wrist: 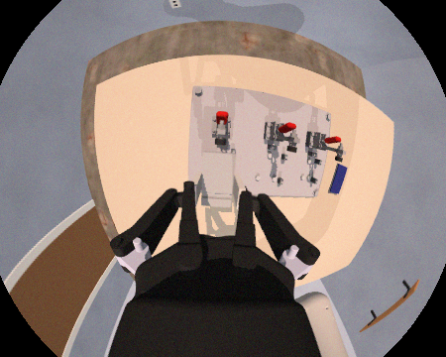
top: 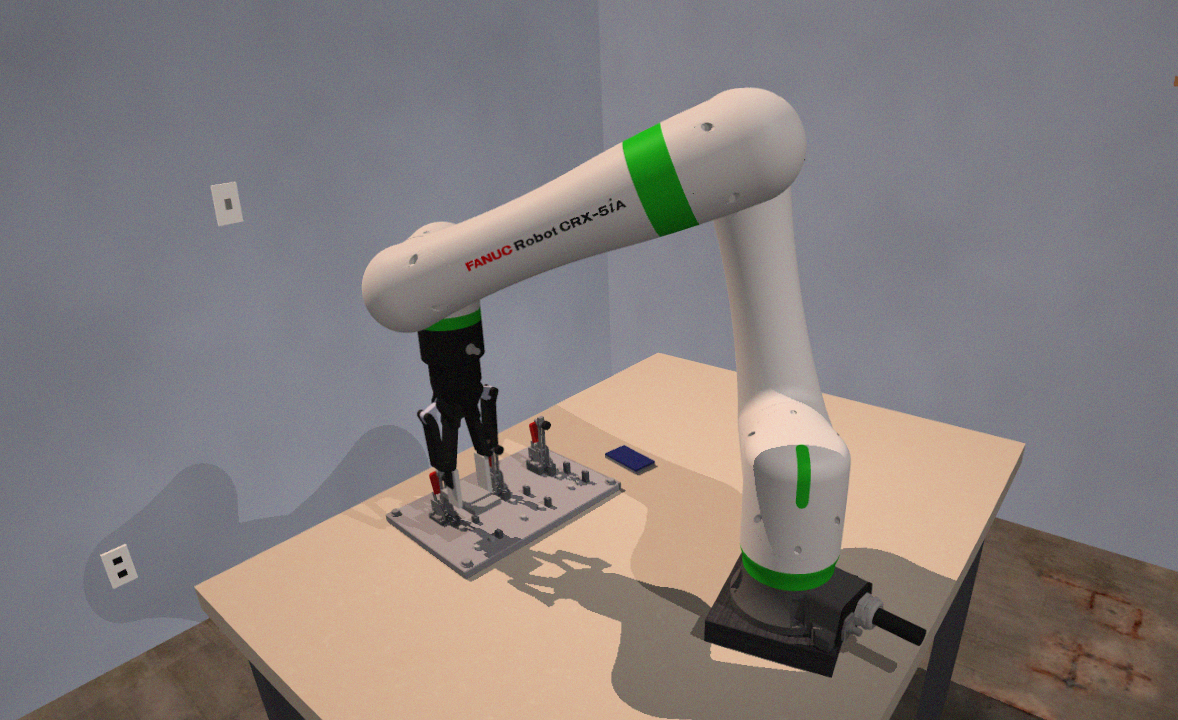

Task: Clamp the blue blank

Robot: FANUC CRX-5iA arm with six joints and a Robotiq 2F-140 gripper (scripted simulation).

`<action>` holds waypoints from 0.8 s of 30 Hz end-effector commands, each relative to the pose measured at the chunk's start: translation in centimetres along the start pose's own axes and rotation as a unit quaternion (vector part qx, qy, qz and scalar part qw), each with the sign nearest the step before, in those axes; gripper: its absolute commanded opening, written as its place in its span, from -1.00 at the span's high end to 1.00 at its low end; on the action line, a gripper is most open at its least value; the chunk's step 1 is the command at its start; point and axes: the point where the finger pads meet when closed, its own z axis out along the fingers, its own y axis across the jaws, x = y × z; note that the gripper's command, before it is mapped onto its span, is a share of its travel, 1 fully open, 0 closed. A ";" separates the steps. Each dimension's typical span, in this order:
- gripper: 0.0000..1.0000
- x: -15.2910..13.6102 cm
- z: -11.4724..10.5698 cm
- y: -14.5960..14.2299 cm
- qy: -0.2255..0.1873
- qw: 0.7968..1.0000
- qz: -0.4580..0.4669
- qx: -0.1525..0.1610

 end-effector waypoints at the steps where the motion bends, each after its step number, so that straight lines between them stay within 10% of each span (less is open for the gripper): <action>1: 1.00 0.0 -0.1 0.0 0.000 1.000 0.000 0.000; 24: 1.00 0.0 -0.1 -0.5 0.000 1.000 0.000 0.000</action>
